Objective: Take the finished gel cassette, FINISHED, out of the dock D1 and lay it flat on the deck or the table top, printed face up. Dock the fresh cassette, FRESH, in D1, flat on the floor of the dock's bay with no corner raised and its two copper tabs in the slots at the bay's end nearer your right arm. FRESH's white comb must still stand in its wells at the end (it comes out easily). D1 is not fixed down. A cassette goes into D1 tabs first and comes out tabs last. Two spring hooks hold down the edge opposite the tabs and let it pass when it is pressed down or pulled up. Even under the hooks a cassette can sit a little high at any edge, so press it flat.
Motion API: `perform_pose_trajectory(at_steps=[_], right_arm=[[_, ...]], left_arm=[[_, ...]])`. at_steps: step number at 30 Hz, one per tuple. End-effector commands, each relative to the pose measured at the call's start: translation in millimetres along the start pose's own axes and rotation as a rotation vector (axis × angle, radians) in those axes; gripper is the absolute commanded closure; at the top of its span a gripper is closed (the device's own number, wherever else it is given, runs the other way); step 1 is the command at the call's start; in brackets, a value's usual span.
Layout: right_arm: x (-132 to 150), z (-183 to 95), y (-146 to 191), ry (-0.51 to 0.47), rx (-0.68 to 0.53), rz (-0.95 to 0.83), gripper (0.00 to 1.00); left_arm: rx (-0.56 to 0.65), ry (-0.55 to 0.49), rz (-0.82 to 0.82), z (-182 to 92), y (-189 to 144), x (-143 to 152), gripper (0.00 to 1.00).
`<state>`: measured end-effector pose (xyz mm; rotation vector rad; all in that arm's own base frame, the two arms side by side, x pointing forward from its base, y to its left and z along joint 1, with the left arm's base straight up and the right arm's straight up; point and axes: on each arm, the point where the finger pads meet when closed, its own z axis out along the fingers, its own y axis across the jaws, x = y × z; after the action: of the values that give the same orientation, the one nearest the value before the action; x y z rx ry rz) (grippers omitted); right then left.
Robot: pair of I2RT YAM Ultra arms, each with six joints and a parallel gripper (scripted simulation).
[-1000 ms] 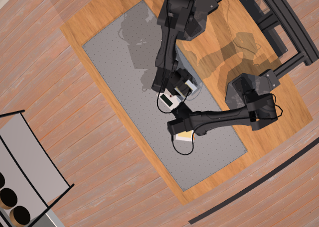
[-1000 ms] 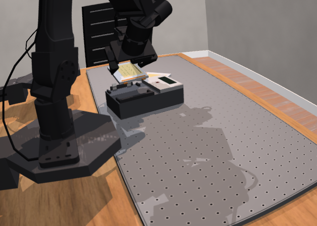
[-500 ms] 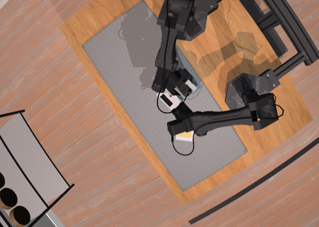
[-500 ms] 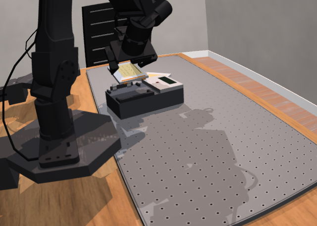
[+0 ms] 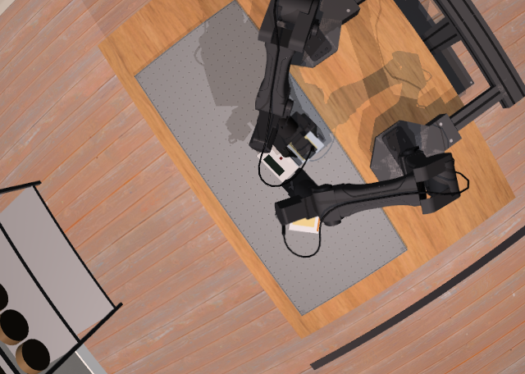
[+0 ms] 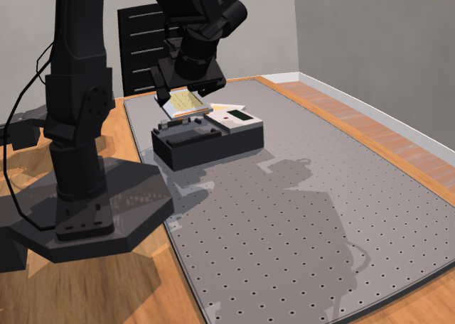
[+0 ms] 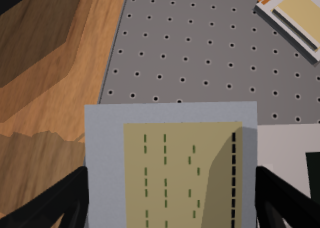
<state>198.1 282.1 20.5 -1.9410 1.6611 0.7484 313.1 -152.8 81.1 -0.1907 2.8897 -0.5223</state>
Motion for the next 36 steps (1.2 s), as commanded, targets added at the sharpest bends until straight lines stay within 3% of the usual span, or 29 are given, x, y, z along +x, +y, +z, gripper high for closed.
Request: perform_pose_trajectory(at_steps=[1, 33, 36], right_arm=[[-2, 0, 0, -0.016, 0.005, -0.010, 1.00], [-2, 0, 0, -0.016, 0.005, -0.010, 1.00], [-2, 0, 0, -0.016, 0.005, -0.010, 1.00]], left_arm=[[0.030, -0.051, 0.012, -23, -11, -14, 1.00], [0.030, -0.051, 0.011, -45, -19, -17, 1.00], [-0.053, -0.004, 0.041, -51, -6, -14, 1.00]])
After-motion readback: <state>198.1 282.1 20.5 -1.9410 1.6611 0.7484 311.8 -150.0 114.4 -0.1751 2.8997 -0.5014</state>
